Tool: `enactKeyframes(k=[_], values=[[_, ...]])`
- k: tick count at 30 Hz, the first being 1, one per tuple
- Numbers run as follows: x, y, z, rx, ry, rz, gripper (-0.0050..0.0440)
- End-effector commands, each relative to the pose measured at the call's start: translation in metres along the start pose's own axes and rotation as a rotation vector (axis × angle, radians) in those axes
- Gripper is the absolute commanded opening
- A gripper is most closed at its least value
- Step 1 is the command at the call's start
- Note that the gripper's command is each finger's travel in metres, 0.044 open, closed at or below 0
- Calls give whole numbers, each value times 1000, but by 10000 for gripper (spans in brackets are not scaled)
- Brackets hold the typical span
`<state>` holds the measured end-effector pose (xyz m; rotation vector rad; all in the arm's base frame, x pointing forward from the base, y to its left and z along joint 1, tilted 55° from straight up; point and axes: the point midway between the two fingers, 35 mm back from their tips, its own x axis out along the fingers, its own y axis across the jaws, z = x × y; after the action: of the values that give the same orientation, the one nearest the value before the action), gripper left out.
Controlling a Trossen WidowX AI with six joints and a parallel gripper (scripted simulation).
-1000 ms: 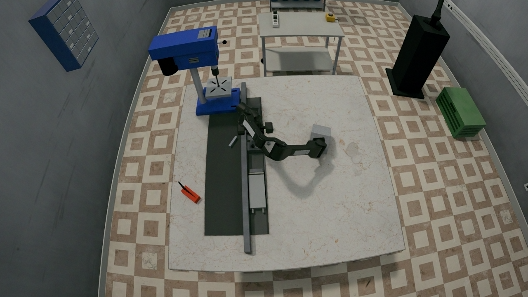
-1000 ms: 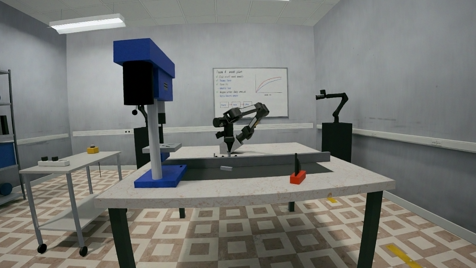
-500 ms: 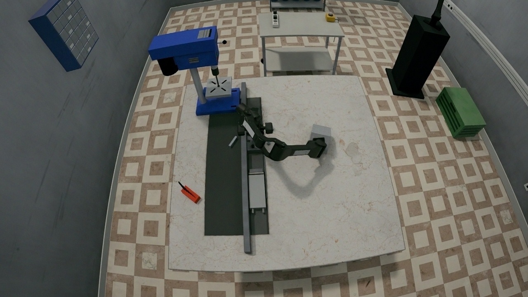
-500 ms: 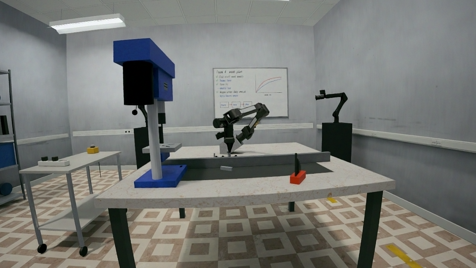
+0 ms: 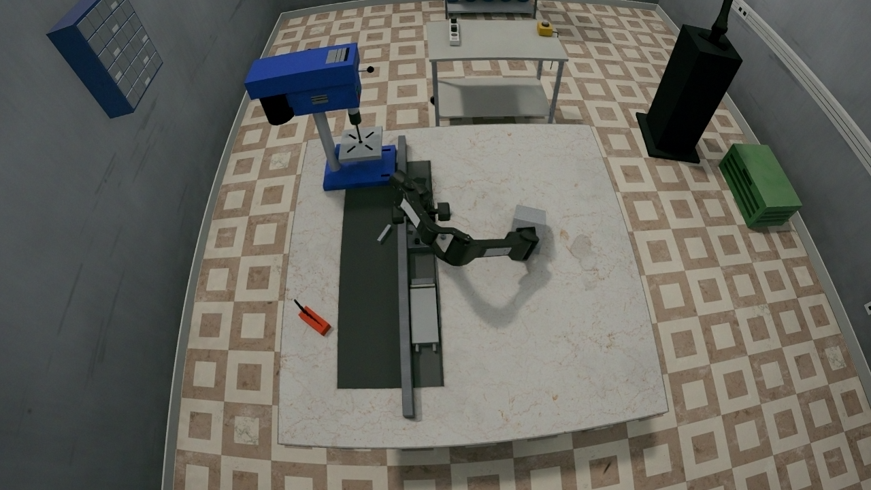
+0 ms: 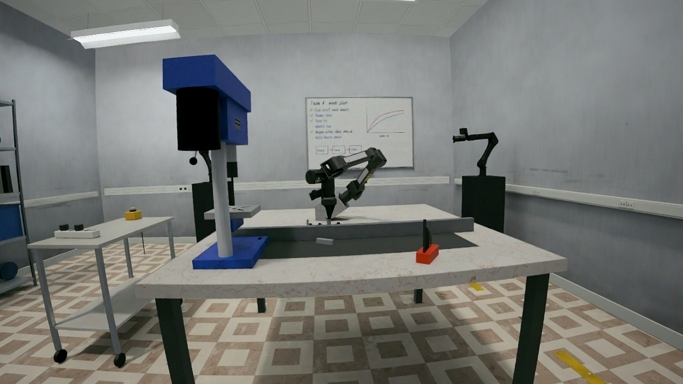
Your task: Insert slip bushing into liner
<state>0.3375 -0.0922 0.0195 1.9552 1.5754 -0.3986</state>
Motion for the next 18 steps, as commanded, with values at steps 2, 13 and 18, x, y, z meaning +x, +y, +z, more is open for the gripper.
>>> enactKeyframes(k=[2, 13, 18], values=[[3, 4, -4, -13, -6, 13, -50], [16, 4, -4, -15, -7, 14, -50], [24, 4, -5, -16, -6, 14, -50]])
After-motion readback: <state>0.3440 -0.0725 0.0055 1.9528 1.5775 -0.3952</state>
